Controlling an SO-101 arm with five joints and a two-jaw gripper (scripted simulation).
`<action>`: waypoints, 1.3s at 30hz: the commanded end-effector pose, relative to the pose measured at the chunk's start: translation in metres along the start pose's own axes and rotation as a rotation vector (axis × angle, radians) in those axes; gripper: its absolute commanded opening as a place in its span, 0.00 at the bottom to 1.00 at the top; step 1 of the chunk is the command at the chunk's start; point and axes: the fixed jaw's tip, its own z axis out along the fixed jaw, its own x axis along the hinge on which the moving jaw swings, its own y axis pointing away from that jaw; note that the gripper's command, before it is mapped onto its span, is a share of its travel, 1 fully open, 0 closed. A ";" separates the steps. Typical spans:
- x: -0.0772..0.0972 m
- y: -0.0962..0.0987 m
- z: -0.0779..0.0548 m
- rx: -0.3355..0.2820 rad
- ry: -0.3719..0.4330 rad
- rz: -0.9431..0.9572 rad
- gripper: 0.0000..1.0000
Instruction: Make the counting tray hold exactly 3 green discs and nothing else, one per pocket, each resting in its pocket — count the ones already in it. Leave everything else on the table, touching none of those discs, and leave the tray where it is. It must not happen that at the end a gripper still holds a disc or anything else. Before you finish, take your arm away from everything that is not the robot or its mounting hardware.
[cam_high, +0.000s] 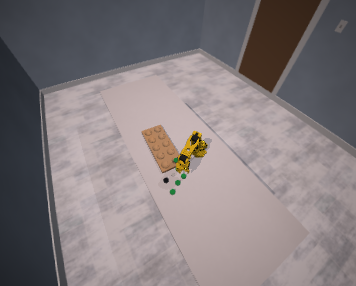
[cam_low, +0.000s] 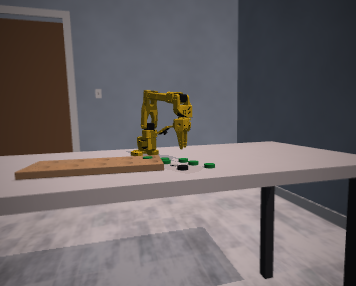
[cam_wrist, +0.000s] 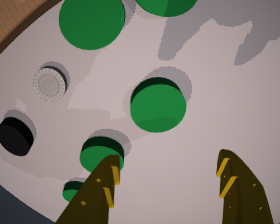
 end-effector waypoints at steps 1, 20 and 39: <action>0.006 0.003 -0.013 -0.035 0.062 0.000 0.27; 0.008 0.004 0.013 -0.035 0.062 0.000 0.27; 0.006 0.004 0.016 -0.030 0.053 0.000 0.27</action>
